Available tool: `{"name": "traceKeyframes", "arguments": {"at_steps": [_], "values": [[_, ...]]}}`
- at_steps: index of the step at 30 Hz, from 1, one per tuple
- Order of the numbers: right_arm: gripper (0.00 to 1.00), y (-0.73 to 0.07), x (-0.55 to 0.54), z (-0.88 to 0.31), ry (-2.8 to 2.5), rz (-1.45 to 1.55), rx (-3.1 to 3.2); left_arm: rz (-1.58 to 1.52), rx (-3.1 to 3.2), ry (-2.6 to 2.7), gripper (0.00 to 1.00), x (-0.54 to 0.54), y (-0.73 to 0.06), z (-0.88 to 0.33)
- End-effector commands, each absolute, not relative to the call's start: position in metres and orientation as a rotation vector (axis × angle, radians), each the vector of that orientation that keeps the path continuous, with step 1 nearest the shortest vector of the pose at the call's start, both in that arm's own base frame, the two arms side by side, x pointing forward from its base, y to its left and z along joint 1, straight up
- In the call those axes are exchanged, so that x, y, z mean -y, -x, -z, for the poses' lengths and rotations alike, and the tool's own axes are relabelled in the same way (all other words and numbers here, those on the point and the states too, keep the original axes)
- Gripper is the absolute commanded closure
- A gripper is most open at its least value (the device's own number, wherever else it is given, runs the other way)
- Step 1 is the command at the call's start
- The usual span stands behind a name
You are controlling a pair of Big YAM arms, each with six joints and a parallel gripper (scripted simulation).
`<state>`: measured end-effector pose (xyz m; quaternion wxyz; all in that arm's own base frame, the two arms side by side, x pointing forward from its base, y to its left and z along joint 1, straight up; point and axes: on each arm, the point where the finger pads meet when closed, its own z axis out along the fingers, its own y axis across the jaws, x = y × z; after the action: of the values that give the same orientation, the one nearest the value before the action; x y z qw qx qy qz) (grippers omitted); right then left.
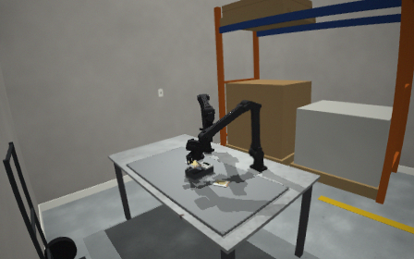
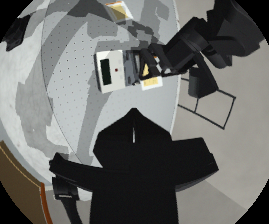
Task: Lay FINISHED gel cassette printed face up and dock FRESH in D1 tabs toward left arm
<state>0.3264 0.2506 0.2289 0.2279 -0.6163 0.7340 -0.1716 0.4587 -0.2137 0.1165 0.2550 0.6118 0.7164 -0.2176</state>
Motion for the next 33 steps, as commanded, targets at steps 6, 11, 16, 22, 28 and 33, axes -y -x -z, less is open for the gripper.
{"name": "traceKeyframes", "arguments": {"at_steps": [6,11,16,22,28,33], "values": [[1.0,-0.332,-0.26,-0.269,1.649,0.455,-1.989,0.579,-1.929,-1.66,1.0,0.214,-0.46,-0.119],[1.0,-0.331,-0.26,-0.276,1.649,0.455,-1.989,0.579,-1.929,-1.66,1.0,0.214,-0.46,-0.119],[1.0,-0.331,-0.26,-0.278,1.649,0.455,-1.989,0.579,-1.929,-1.66,1.0,0.214,-0.46,-0.119],[1.0,-0.331,-0.259,-0.283,1.649,0.455,-1.988,0.579,-1.929,-1.66,1.0,0.214,-0.46,-0.119],[1.0,-0.331,-0.259,-0.29,1.649,0.455,-1.988,0.579,-1.929,-1.66,1.0,0.214,-0.46,-0.119],[1.0,-0.331,-0.259,-0.294,1.649,0.455,-1.988,0.579,-1.929,-1.66,1.0,0.214,-0.46,-0.119]]}}
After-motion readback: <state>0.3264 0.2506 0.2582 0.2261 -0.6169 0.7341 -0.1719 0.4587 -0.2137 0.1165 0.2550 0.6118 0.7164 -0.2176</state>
